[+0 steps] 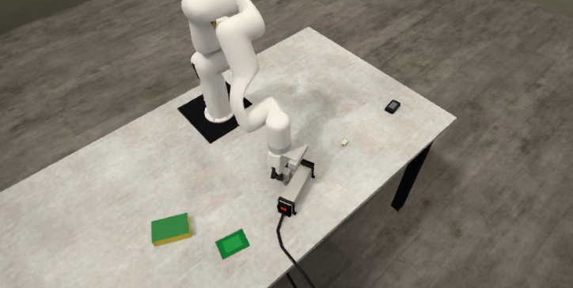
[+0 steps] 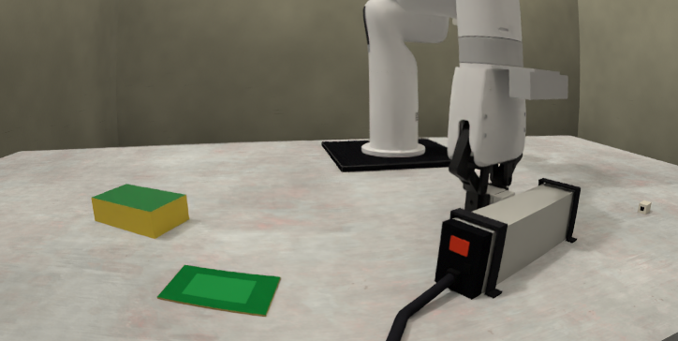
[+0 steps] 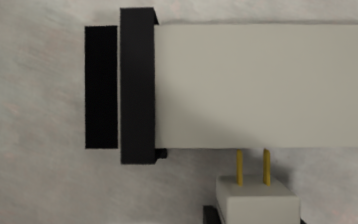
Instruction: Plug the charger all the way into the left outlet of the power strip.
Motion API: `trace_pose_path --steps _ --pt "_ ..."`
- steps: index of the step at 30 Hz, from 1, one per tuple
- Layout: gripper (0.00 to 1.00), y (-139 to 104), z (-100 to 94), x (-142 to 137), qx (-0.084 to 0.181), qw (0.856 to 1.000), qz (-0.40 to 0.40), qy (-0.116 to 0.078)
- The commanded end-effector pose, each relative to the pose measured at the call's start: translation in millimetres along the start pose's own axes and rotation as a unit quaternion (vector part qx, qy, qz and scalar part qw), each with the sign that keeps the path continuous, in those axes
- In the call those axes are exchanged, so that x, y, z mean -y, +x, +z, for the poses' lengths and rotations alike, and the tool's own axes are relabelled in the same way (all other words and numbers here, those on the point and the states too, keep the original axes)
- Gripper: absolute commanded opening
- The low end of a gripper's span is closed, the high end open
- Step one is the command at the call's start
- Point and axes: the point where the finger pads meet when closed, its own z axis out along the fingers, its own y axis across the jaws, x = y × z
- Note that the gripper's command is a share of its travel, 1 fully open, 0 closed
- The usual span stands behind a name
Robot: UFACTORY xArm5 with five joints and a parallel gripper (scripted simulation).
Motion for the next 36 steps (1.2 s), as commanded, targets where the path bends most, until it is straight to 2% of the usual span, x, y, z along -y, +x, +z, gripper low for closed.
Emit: trace_pose_path --steps 1,36 --pt "0.0 1.4 -1.1 -0.6 -0.002 1.0 0.0 -0.001" --pt "0.0 6.2 -1.1 -0.5 -0.002 1.0 0.0 -0.001"
